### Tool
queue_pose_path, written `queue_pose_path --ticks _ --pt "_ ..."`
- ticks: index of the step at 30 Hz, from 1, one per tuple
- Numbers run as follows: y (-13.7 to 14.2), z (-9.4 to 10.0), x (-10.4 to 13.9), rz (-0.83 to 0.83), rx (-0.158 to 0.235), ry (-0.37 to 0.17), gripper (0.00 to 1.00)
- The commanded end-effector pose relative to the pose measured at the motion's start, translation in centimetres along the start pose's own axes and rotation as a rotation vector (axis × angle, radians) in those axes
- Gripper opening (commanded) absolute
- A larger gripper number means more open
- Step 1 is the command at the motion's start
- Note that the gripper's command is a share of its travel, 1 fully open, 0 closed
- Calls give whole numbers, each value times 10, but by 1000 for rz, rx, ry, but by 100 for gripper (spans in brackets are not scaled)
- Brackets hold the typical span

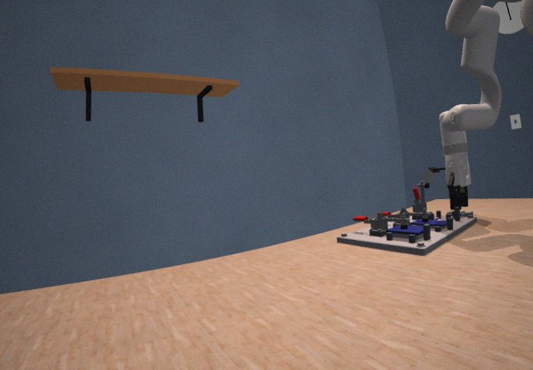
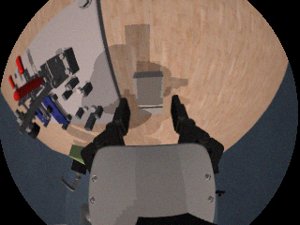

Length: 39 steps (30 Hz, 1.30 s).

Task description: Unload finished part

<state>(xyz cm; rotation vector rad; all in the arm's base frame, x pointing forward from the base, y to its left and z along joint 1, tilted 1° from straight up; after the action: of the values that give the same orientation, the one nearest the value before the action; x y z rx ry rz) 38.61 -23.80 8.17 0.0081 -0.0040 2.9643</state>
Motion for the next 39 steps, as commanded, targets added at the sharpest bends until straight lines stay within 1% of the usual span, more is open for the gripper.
queue_pose_path --ticks 1,3,5,14,19,26,39 --pt "0 17 -1 0 1 3 69" --pt "0 26 -1 0 1 3 69" --pt "0 26 -1 0 1 3 69" --pt "0 60 -1 0 1 3 69" --pt "0 71 -1 0 1 3 69" --pt "0 75 -1 0 1 3 69" --pt "0 75 -1 0 1 3 69"
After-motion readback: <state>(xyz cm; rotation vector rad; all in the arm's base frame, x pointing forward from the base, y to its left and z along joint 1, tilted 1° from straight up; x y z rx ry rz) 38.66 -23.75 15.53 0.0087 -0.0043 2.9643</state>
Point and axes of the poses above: the point where the finger pads meet when closed, its own z axis back along the fingers, its own y axis across the jaws, x = y × z, the point moved 10 cm from there along z, back along the fingers, and after that the axes turned 10 degrees about -z, right-handed, at the moved point
